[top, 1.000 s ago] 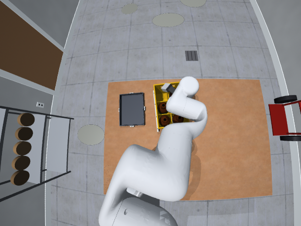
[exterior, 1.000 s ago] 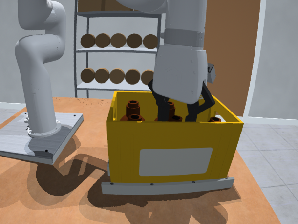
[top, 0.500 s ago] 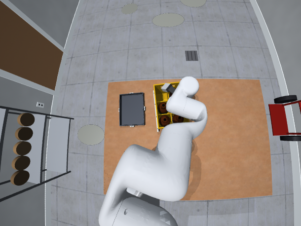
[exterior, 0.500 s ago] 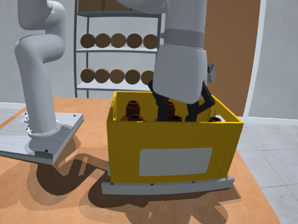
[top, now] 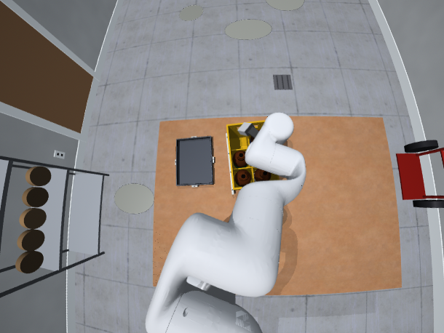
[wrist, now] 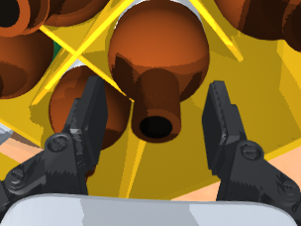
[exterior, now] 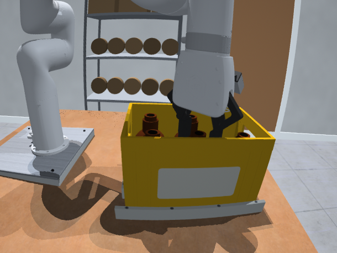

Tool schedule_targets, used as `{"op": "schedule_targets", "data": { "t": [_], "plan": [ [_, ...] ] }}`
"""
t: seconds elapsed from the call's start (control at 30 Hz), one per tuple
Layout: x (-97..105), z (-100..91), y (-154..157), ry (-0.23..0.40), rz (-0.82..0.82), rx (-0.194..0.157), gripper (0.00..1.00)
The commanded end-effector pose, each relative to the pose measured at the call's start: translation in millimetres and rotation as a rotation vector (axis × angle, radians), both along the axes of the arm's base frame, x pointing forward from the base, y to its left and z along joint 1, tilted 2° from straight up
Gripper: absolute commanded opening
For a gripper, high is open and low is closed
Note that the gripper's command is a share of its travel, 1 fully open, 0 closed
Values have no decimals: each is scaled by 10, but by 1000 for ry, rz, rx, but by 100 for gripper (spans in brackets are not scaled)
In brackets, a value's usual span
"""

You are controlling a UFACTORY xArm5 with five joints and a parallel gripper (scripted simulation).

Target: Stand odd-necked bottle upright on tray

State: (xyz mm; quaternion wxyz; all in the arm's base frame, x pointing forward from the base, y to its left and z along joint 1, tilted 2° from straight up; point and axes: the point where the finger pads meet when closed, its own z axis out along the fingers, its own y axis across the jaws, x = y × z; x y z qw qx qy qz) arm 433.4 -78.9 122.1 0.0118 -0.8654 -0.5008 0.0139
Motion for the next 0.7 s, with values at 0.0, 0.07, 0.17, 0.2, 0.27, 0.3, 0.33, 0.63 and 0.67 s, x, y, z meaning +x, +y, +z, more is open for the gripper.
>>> {"op": "schedule_targets", "data": {
  "t": [0.0, 0.07, 0.17, 0.2, 0.27, 0.3, 0.33, 0.63, 0.67],
  "plan": [
    [13, 28, -1, -4, 0, -1, 65],
    [13, 28, -1, -4, 0, -1, 65],
    [15, 61, 3, -4, 0, -1, 65],
    [15, 77, 5, -4, 0, -1, 65],
    [17, 115, 8, -4, 0, -1, 65],
    [17, 137, 8, -4, 0, -1, 65],
    [18, 162, 8, -4, 0, -1, 65],
    [25, 378, 10, -4, 0, -1, 65],
    [26, 413, 10, -4, 0, -1, 65]
  ]
}}
